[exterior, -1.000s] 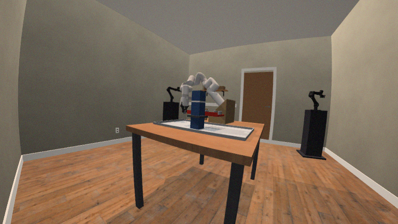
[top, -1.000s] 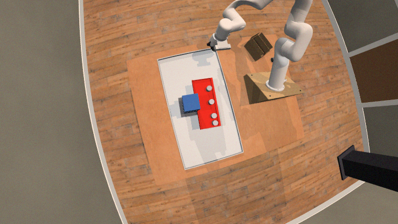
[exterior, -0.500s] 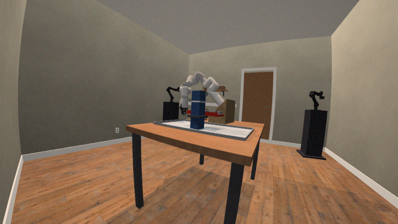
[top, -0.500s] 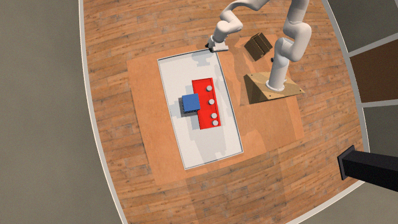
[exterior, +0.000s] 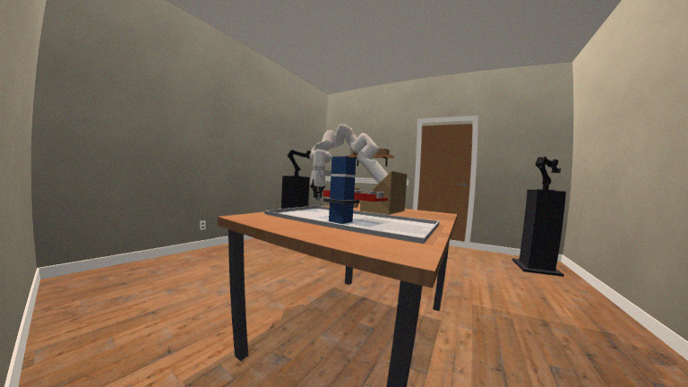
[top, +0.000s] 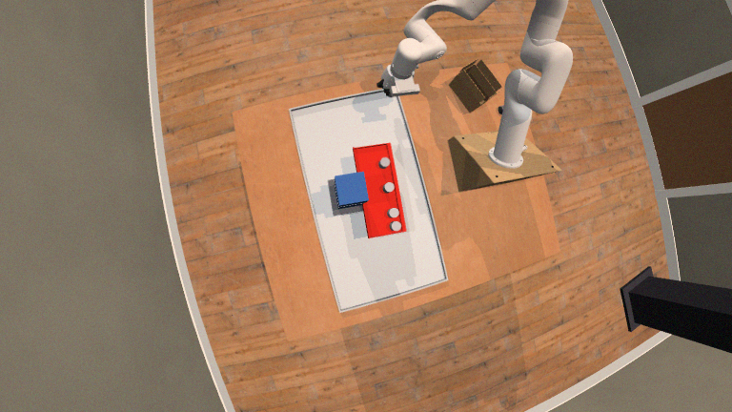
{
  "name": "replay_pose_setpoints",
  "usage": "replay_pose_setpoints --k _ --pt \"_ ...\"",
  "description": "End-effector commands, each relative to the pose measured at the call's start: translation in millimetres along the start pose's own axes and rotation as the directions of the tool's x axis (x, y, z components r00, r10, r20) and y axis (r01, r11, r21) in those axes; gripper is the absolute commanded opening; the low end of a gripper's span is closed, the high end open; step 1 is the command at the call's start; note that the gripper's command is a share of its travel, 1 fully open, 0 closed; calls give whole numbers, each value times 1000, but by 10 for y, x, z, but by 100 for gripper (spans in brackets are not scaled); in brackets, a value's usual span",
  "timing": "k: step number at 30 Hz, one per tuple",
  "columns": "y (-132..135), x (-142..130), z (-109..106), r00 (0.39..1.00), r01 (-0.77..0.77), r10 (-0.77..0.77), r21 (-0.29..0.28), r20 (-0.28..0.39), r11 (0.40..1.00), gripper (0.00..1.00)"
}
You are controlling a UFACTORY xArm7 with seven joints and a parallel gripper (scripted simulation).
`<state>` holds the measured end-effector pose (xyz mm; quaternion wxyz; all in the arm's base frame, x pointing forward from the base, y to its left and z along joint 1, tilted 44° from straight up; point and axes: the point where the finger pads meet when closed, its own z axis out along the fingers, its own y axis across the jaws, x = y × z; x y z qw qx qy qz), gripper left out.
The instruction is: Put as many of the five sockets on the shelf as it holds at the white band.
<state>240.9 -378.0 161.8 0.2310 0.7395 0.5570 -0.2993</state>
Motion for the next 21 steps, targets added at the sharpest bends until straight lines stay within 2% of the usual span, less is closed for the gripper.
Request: replay_pose_setpoints --k 1,15,21 --pt "14 0 -7 1000 1 -1 -3 1 1000 0" --pt "26 -2 267 1000 1 -1 -3 1 1000 0" --pt "27 -2 289 1000 1 -1 -3 1 1000 0"
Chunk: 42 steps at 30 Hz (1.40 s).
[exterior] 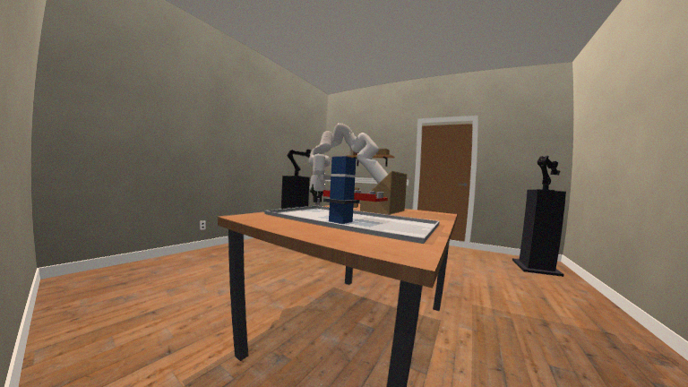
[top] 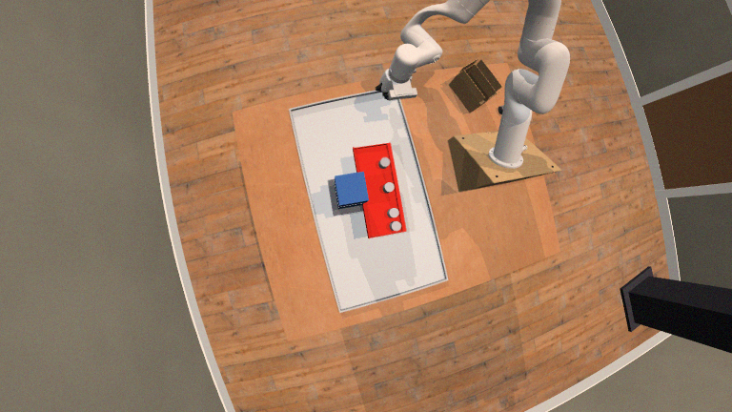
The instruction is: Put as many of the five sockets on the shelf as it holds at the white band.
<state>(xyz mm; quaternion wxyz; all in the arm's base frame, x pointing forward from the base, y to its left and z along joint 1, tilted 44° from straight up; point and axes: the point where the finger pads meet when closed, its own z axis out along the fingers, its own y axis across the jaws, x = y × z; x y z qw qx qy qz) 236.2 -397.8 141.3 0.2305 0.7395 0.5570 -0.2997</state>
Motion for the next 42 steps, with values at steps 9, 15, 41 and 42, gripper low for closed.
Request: replay_pose_setpoints --k 9,15,41,42 --pt "26 -1 76 1000 0 0 -5 1 1000 0" --pt "27 -1 96 1000 0 0 -5 1 1000 0" --pt "28 -1 146 1000 0 0 -5 1 1000 0" --pt "28 -1 146 1000 0 0 -5 1 1000 0"
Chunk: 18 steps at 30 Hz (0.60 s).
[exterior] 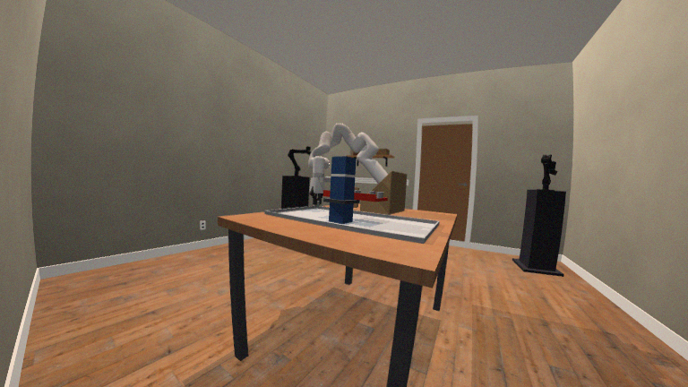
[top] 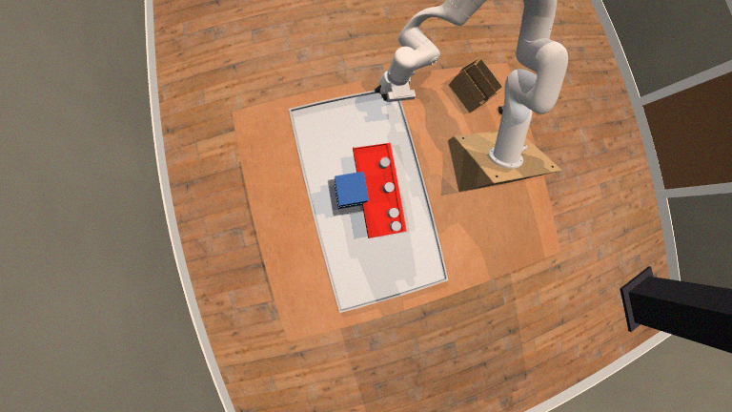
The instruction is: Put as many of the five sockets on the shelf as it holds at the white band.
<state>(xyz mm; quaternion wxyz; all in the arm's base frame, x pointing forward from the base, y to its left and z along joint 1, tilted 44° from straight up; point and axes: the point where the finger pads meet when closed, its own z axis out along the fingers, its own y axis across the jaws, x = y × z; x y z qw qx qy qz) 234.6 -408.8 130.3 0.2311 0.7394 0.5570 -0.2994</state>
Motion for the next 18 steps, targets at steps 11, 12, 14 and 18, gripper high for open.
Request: replay_pose_setpoints --k 11,12,14,18 --pt "13 0 27 1000 1 -1 -3 0 1000 0" --pt "13 1 31 1000 1 -1 -3 0 1000 0" --pt "13 1 35 1000 1 -1 -3 0 1000 0" --pt "13 1 40 1000 1 -1 -3 0 1000 0"
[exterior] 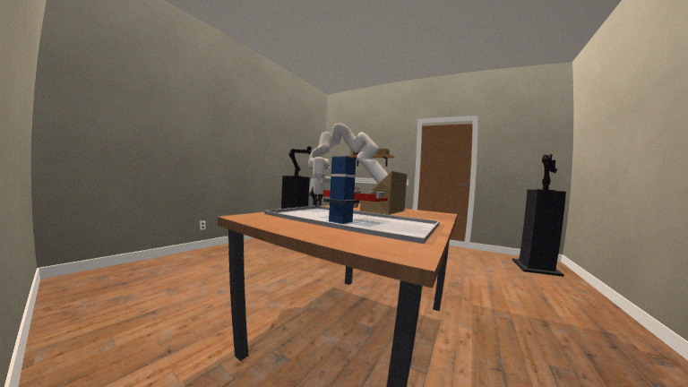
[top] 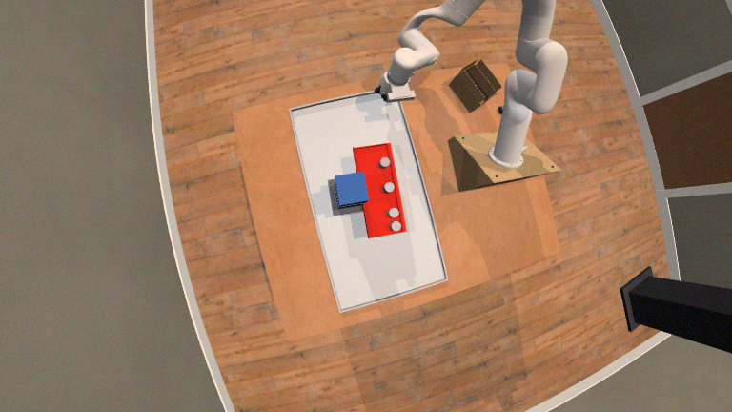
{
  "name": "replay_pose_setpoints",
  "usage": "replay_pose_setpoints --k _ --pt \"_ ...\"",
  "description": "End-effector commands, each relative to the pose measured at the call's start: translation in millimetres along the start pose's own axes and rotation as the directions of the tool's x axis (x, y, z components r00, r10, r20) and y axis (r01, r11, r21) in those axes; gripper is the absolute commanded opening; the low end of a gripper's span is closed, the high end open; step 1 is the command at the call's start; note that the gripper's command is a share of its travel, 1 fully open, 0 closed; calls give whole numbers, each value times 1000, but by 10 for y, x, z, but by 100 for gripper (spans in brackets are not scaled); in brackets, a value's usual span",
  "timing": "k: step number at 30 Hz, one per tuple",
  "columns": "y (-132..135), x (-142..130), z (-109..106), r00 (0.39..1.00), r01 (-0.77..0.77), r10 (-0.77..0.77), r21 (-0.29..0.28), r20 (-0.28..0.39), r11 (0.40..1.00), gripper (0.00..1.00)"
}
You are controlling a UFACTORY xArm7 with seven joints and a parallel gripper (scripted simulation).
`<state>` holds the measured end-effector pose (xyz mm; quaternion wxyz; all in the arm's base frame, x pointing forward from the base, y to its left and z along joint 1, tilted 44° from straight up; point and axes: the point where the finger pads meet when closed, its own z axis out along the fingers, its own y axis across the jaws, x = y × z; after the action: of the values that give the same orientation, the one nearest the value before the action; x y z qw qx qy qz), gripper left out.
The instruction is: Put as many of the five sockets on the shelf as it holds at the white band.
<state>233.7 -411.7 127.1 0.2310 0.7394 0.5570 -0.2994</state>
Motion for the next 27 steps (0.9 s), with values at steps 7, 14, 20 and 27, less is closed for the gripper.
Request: replay_pose_setpoints --k 7,14,20,27 --pt "15 0 -3 1000 1 -1 -3 0 1000 0" --pt "15 0 9 1000 1 -1 -3 0 1000 0" --pt "14 0 37 1000 1 -1 -3 0 1000 0" --pt "14 0 46 1000 1 -1 -3 0 1000 0"
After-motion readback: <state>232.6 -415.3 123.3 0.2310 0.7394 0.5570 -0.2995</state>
